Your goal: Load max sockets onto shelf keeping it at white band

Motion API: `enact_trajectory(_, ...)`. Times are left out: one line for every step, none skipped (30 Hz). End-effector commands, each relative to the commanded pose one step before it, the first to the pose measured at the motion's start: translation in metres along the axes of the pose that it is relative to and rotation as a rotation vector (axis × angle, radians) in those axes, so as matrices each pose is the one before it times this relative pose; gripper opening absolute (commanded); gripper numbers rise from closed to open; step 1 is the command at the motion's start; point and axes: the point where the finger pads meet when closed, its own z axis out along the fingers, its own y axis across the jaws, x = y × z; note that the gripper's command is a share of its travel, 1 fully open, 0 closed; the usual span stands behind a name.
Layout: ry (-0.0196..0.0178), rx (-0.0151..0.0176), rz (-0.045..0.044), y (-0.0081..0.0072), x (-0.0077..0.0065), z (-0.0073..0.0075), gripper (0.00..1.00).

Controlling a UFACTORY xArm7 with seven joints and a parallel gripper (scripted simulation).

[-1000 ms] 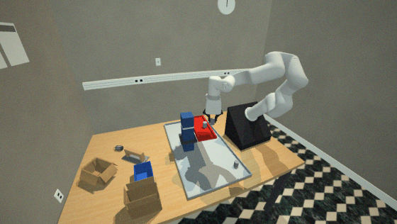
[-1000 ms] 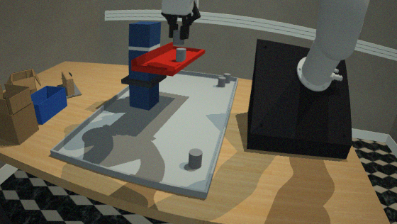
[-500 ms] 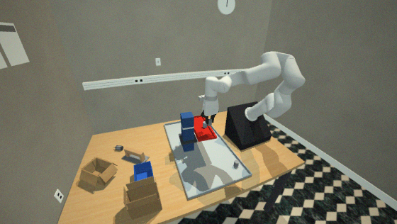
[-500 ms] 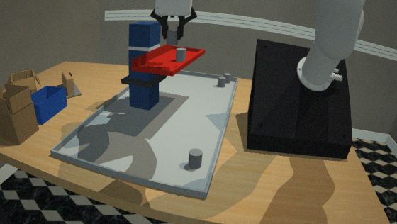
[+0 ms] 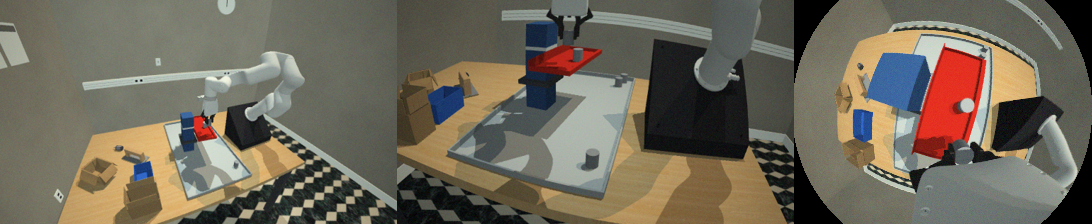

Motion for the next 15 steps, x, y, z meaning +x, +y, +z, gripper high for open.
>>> enact_trajectory(0.00273, 0.00433, 0.00020, -0.00098, 0.00100, -0.00207, 0.00)
enact_trajectory(0.00000, 0.00000, 0.00000, 0.00000, 0.00000, 0.00000, 0.00)
enact_trajectory(0.00002, 0.00001, 0.00012, 0.00001, -0.00001, 0.00003, 0.00)
enact_trajectory(0.00000, 0.00000, 0.00000, 0.00000, 0.00000, 0.00000, 0.00)
enact_trajectory(0.00000, 0.00000, 0.00000, 0.00000, 0.00000, 0.00000, 0.00)
enact_trajectory(-0.00001, 0.00001, -0.00001, 0.00000, 0.00000, 0.00030, 0.00)
enact_trajectory(-0.00001, 0.00002, -0.00003, 0.00000, -0.00001, 0.00071, 0.00)
enact_trajectory(-0.00002, 0.00004, -0.00005, 0.00000, -0.00001, 0.00122, 0.00)
enact_trajectory(-0.00001, 0.00004, -0.00006, 0.00001, -0.00001, 0.00174, 0.00)
enact_trajectory(-0.00001, 0.00003, -0.00004, 0.00001, -0.00002, 0.00224, 0.00)
enact_trajectory(0.00000, 0.00000, 0.00000, 0.00001, -0.00002, 0.00265, 0.00)
enact_trajectory(0.00000, 0.00000, 0.00000, 0.00001, -0.00002, 0.00295, 0.00)
enact_trajectory(0.00001, -0.00001, 0.00001, 0.00002, -0.00002, 0.00310, 0.00)
enact_trajectory(-0.00001, 0.00001, -0.00001, 0.00001, -0.00002, 0.00311, 0.00)
enact_trajectory(0.00000, 0.00000, 0.00000, 0.00002, -0.00002, 0.00295, 0.00)
